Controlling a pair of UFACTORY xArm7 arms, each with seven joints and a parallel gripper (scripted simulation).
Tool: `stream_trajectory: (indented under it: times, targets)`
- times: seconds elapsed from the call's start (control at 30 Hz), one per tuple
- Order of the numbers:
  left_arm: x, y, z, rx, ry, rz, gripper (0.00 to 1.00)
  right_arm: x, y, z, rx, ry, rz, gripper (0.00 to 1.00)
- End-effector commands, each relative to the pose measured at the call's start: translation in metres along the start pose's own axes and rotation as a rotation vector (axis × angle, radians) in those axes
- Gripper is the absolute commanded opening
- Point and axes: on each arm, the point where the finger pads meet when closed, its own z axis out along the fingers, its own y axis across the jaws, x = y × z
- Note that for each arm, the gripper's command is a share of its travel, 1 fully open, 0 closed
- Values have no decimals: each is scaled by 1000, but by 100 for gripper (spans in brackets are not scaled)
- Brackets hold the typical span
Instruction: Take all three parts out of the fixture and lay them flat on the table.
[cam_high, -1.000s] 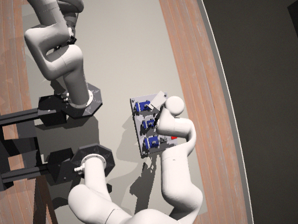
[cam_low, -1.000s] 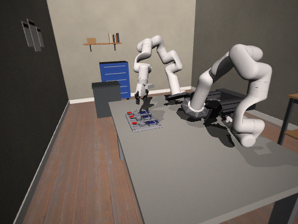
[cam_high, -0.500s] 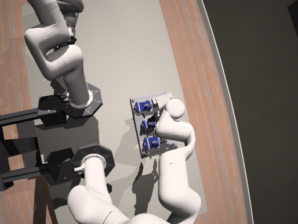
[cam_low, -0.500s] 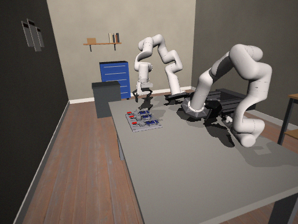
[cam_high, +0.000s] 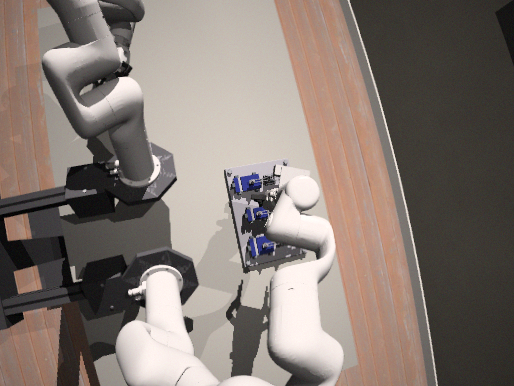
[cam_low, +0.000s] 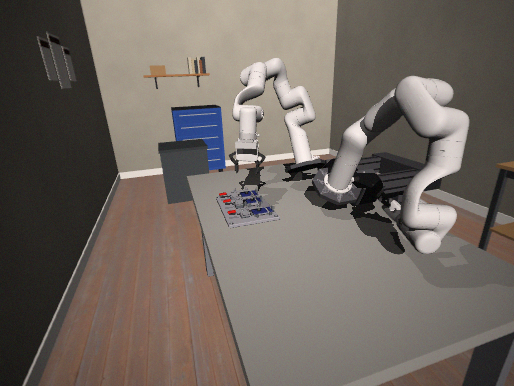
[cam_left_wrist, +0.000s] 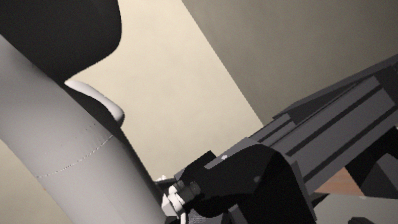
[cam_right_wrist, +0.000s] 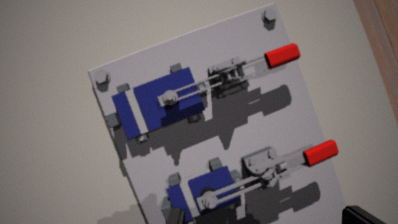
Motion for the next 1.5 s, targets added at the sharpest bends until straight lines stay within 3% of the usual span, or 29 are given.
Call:
stream_trajectory:
  times: [0.0, 0.13, 0.23, 0.3, 0.7, 0.8, 1.03, 1.33, 1.37, 1.47]
  targets:
    - [0, 0, -1, -1, -1, -1, 100, -3, -2, -4, -1, 4, 168, 100]
    - [0, 0, -1, -1, -1, -1, 100, -7, -4, -6, 10, 2, 330, 100]
    - [0, 0, -1, -1, -1, -1, 100, -7, -4, -6, 10, 2, 340, 100]
    - [0, 0, -1, -1, -1, -1, 100, -11, -6, -8, 20, -1, 484, 100]
    - [0, 0, -1, -1, -1, -1, 100, -22, -14, -13, 50, -17, 933, 100]
    - [0, 0, -1, -1, -1, -1, 100, -22, -14, -13, 51, -18, 945, 100]
    - [0, 0, -1, -1, -1, -1, 100, -27, -18, -16, 67, -31, 1164, 100]
    - [0, 0, -1, -1, -1, -1, 100, -28, -19, -16, 69, -34, 1204, 100]
    - [0, 0, -1, -1, -1, -1, 100, -28, -19, -16, 69, -34, 1204, 48]
    - [0, 0, -1, -1, -1, -1, 100, -28, -19, -16, 69, -34, 1204, 48]
